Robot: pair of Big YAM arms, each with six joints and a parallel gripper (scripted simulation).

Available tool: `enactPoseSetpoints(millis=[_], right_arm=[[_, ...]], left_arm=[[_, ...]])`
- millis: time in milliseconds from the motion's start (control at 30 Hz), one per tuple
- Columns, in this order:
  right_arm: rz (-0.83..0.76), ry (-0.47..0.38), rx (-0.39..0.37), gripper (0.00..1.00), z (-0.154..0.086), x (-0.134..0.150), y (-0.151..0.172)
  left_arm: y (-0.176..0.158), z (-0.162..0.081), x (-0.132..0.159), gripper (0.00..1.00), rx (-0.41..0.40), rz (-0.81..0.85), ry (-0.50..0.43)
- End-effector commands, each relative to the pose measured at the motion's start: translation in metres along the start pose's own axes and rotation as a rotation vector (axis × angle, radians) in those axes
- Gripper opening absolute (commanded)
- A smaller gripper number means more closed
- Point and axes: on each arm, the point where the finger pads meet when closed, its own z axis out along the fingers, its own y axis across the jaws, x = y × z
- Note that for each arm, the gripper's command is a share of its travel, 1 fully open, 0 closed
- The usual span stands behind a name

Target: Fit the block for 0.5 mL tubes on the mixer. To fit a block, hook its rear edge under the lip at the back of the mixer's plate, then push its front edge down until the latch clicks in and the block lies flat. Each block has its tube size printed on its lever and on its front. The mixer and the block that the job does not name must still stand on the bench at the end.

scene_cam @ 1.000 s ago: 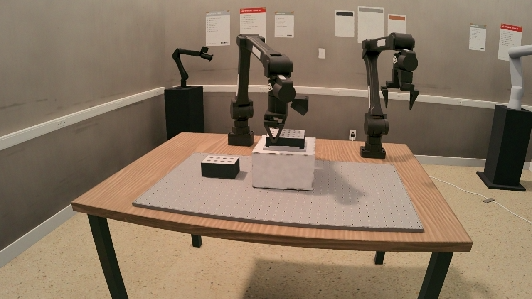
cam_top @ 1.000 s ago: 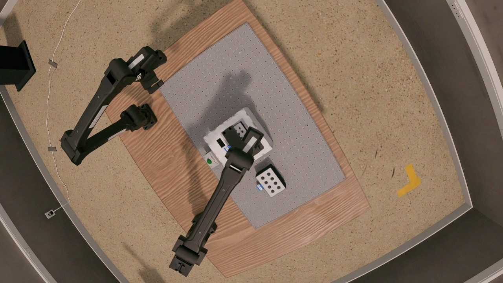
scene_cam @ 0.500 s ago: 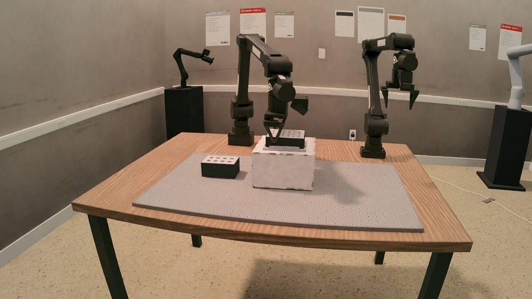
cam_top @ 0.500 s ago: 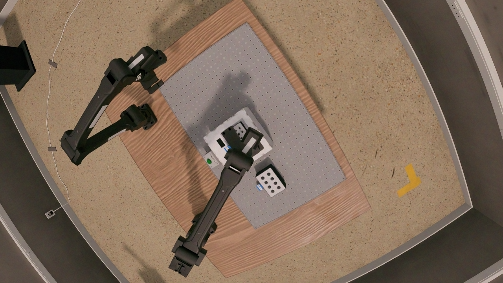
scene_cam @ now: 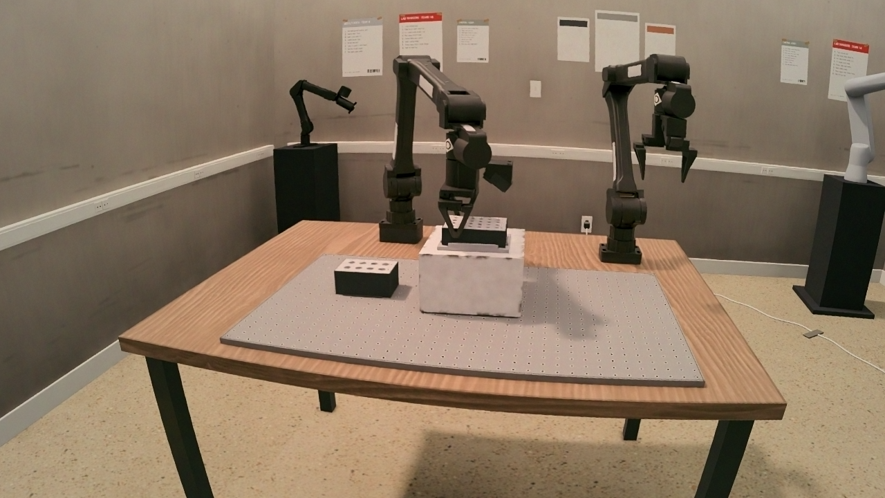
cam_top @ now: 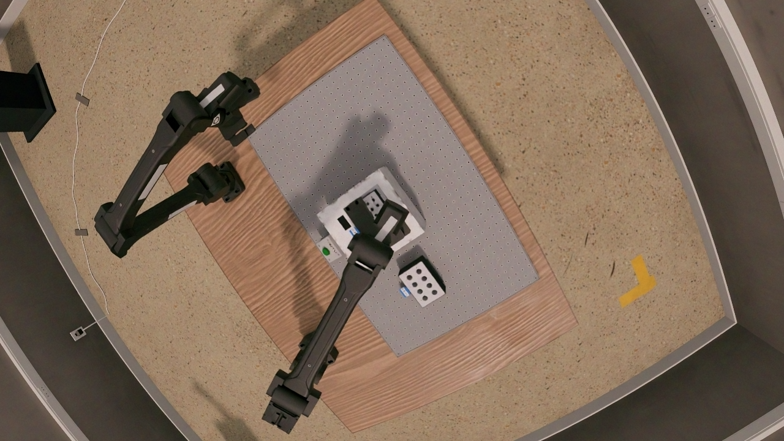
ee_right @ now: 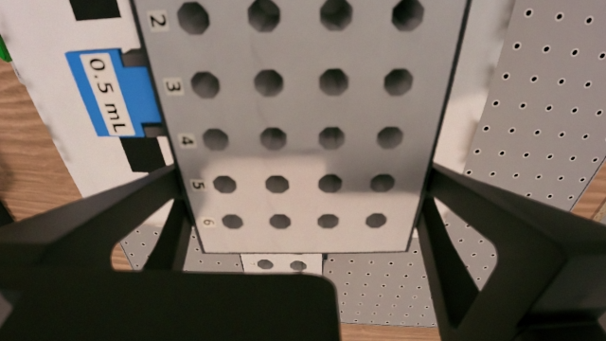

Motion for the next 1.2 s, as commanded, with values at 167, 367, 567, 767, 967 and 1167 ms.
enactPoseSetpoints(millis=[167, 367, 567, 767, 967, 1167], right_arm=[[0.06, -0.031, 0.136, 1.0, -0.043, 0.011, -0.026], [0.06, -0.031, 0.136, 1.0, -0.043, 0.011, -0.026], [0.06, -0.031, 0.136, 1.0, -0.043, 0.011, -0.026], [0.06, -0.031, 0.136, 1.0, -0.043, 0.011, -0.026], [0.06, -0.031, 0.136, 1.0, -0.043, 0.011, -0.026], [0.06, -0.031, 0.136, 1.0, -0.043, 0.011, -0.026]], left_arm=[[-0.002, -0.01, -0.015, 1.0, -0.002, 0.006, -0.034], [-0.003, -0.002, -0.011, 1.0, 0.0, 0.006, -0.014], [-0.003, 0.005, -0.007, 1.0, 0.002, 0.006, 0.003], [-0.003, 0.006, -0.007, 1.0, 0.003, 0.006, 0.007], [-0.003, 0.001, -0.01, 1.0, 0.001, 0.006, -0.007], [-0.002, -0.008, -0.015, 1.0, -0.002, 0.006, -0.03]])
